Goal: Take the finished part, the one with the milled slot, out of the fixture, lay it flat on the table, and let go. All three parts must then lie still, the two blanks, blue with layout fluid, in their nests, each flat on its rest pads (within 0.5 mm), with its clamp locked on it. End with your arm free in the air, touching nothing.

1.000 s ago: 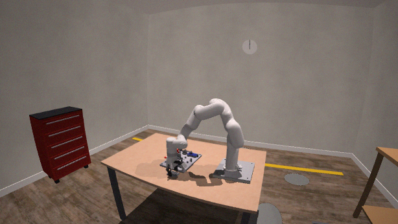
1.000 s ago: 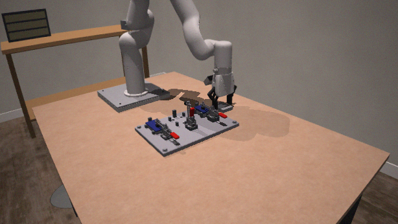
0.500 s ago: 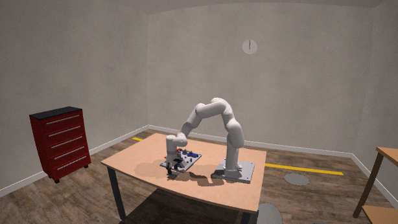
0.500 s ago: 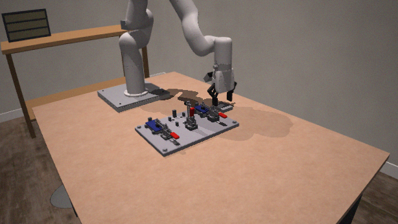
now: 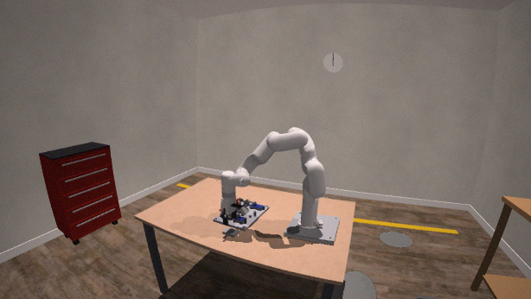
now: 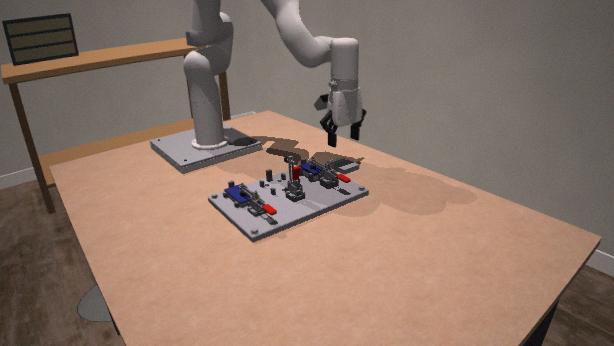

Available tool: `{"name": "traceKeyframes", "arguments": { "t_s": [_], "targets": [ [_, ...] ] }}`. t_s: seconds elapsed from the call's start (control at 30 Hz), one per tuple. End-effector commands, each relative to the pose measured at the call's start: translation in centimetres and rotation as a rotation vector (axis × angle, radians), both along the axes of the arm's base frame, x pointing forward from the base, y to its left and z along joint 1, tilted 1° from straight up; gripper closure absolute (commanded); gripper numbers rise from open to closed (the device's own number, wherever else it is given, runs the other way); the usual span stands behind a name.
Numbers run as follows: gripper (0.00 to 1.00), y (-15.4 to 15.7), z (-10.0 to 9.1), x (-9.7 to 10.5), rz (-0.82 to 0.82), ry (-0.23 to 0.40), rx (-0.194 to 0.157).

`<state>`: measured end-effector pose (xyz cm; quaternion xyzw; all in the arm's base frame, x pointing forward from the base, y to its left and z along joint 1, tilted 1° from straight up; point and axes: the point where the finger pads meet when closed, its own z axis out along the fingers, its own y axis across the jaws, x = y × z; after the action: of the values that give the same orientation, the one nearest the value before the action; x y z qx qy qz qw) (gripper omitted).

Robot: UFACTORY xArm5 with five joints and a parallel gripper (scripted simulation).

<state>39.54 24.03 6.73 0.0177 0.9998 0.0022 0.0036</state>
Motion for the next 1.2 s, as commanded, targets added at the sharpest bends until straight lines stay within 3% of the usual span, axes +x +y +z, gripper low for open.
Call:
{"name": "traceKeyframes", "arguments": {
  "t_s": [0.0, 0.3, 1.17],
  "targets": [
    [0.05, 0.0, 1.5, 0.0, 0.0, -0.001, 0.001],
    [0.05, 0.0, 3.1, 0.0, 0.0, -0.001, 0.001],
    [0.05, 0.0, 3.5, 0.0, 0.0, -0.001, 0.001]
  ]
}}
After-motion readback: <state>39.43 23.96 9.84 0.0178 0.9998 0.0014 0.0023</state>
